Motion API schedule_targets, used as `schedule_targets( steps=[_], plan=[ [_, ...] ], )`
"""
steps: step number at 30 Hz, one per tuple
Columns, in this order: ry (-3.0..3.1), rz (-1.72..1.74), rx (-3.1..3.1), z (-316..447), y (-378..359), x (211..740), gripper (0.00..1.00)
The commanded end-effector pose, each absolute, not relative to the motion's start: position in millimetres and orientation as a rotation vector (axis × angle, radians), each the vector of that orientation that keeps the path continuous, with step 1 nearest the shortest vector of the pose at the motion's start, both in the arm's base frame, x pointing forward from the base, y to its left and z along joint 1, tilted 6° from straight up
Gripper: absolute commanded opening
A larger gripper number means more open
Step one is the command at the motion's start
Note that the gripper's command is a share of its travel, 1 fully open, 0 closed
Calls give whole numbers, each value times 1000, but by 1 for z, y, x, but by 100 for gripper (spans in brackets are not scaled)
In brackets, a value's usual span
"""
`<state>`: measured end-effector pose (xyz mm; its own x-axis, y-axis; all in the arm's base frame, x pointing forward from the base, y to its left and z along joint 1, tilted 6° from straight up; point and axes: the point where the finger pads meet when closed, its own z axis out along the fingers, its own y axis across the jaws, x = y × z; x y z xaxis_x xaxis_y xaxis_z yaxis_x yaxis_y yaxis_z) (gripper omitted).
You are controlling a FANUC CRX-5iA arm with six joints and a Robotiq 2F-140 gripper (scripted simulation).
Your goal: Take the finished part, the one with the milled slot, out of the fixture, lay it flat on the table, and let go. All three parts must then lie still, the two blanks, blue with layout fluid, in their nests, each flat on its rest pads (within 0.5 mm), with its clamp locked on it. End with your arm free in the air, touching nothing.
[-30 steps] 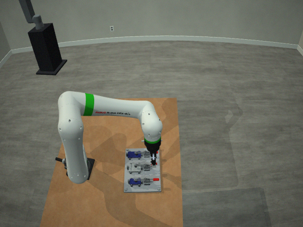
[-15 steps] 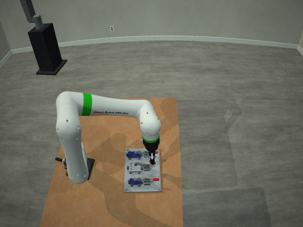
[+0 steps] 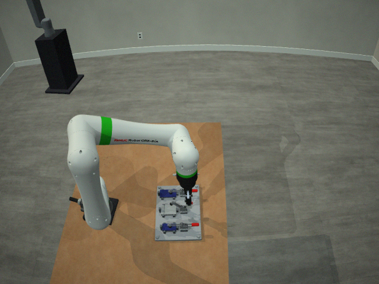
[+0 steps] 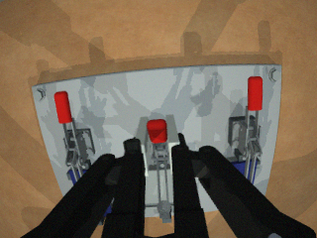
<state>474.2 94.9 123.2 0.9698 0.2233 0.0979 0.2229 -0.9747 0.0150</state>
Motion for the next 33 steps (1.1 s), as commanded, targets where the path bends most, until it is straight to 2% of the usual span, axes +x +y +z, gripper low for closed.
schedule_targets(
  steps=[1, 33],
  plan=[
    [353, 155, 3114, 124, 94, 471, 11],
    [353, 155, 3114, 125, 91, 455, 11]
  ],
)
